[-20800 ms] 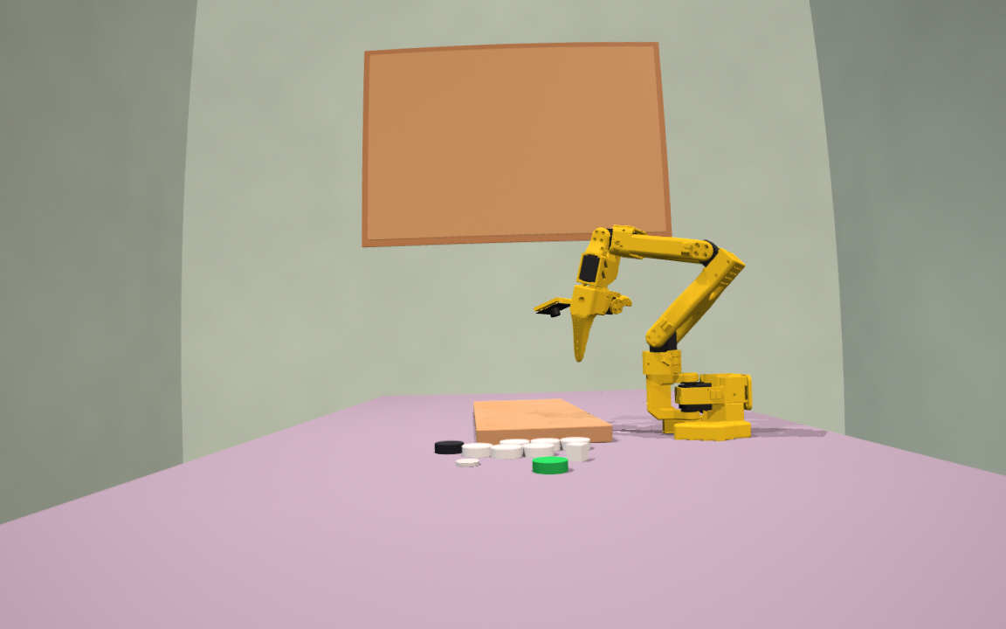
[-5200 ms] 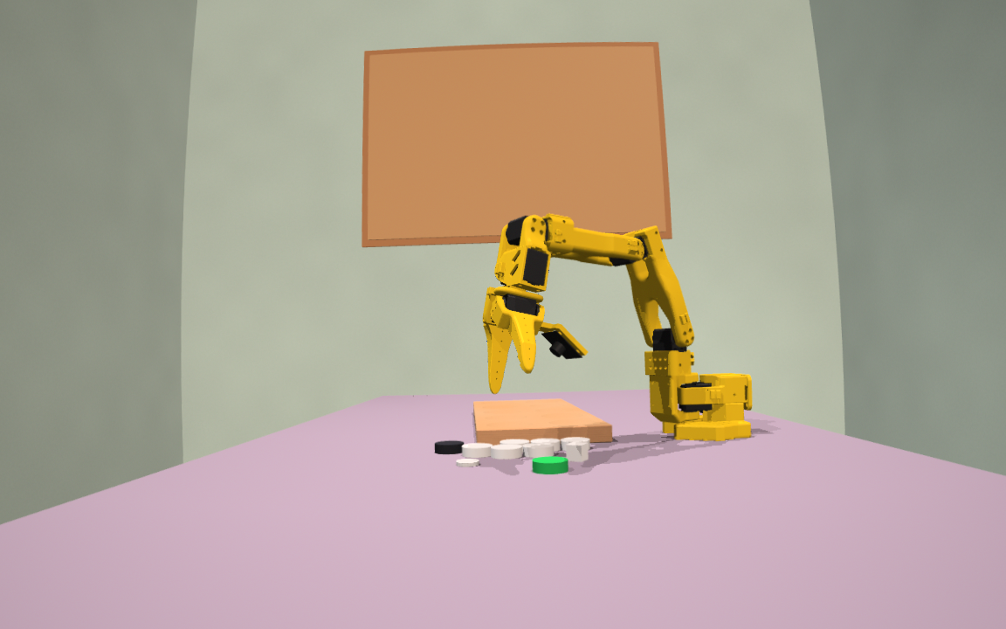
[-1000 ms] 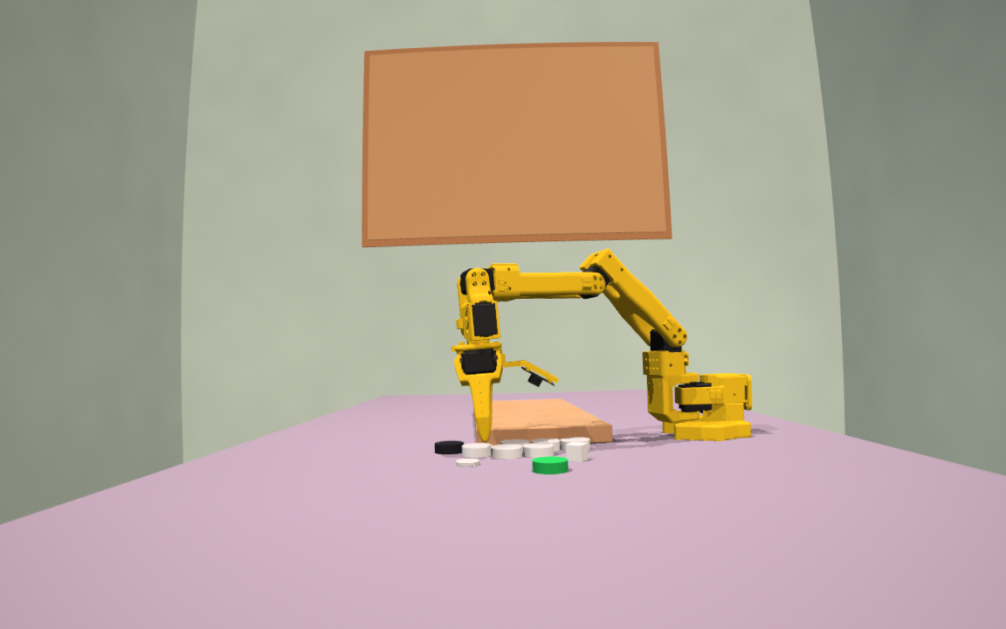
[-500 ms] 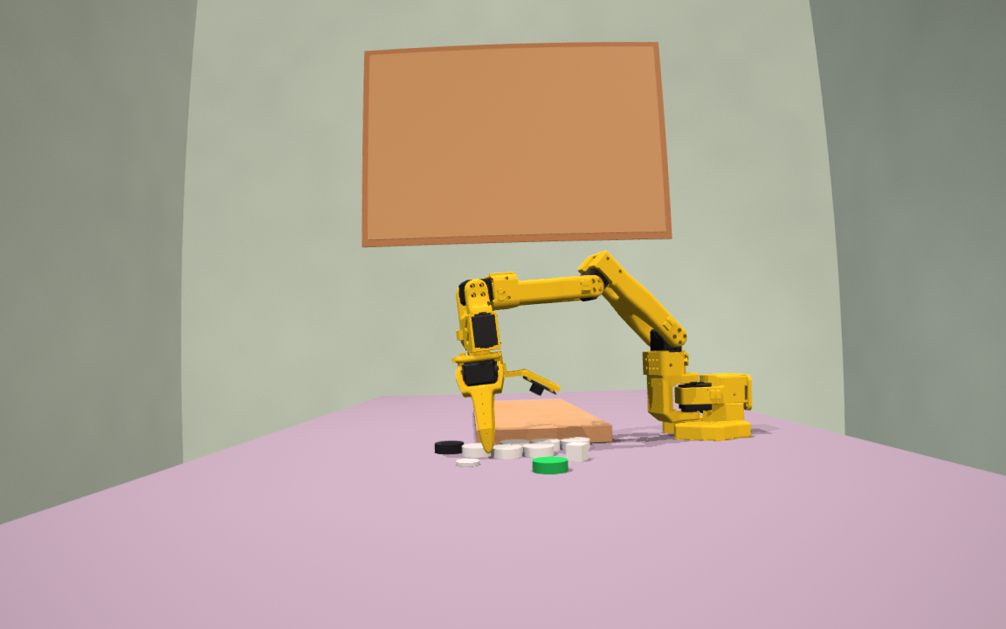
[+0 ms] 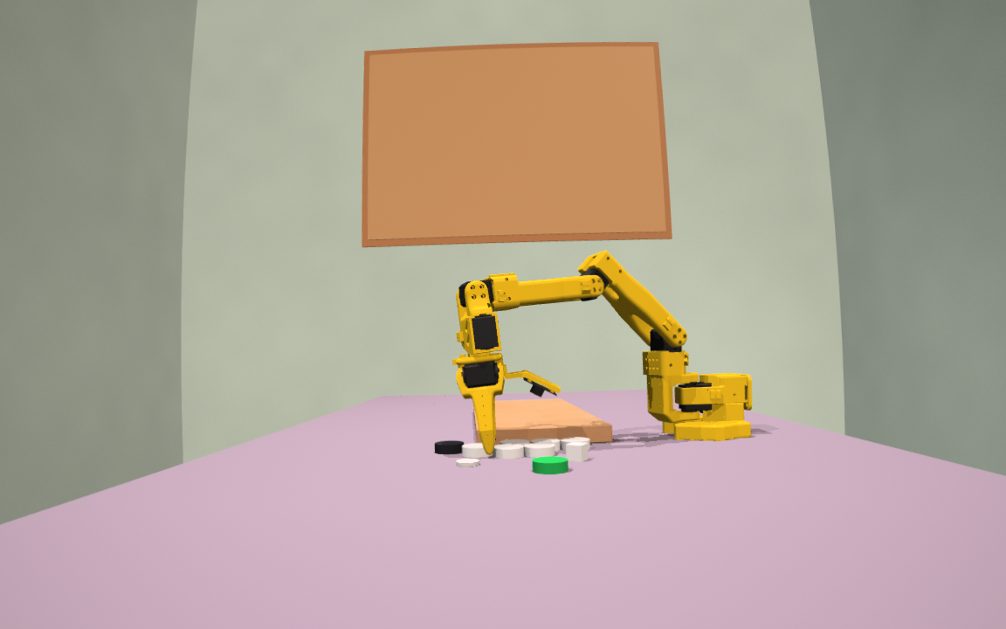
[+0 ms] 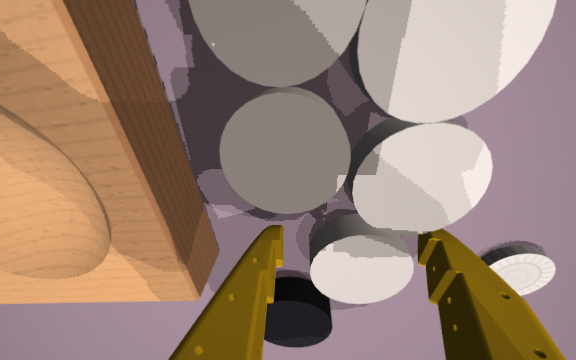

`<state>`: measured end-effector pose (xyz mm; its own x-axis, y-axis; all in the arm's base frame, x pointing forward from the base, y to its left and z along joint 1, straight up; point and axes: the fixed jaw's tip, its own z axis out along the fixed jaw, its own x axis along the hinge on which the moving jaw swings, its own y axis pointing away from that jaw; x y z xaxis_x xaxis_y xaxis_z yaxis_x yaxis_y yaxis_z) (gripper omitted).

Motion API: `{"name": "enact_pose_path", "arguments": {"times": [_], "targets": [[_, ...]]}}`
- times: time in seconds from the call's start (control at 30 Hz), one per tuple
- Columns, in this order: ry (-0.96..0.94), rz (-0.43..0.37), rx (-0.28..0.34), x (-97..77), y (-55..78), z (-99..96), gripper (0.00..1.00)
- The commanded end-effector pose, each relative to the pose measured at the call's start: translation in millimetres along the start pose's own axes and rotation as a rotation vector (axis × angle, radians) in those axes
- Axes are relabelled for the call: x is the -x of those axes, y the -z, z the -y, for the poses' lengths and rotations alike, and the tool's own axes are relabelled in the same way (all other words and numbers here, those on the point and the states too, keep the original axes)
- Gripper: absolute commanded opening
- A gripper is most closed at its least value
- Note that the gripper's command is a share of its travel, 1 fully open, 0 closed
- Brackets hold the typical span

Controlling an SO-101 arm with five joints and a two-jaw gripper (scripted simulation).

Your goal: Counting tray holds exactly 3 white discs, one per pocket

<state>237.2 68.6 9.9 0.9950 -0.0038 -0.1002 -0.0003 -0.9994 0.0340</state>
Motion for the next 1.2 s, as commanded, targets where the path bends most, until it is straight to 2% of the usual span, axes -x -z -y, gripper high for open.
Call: {"name": "enact_pose_path", "arguments": {"times": [0.0, 0.6, 1.17], "targets": [[-0.007, -0.076, -0.027, -6.8, 16.3, 1.3, 0.23], [-0.007, -0.076, -0.027, -6.8, 16.3, 1.3, 0.02], [-0.007, -0.076, -0.027, -6.8, 16.3, 1.3, 0.00]]}}
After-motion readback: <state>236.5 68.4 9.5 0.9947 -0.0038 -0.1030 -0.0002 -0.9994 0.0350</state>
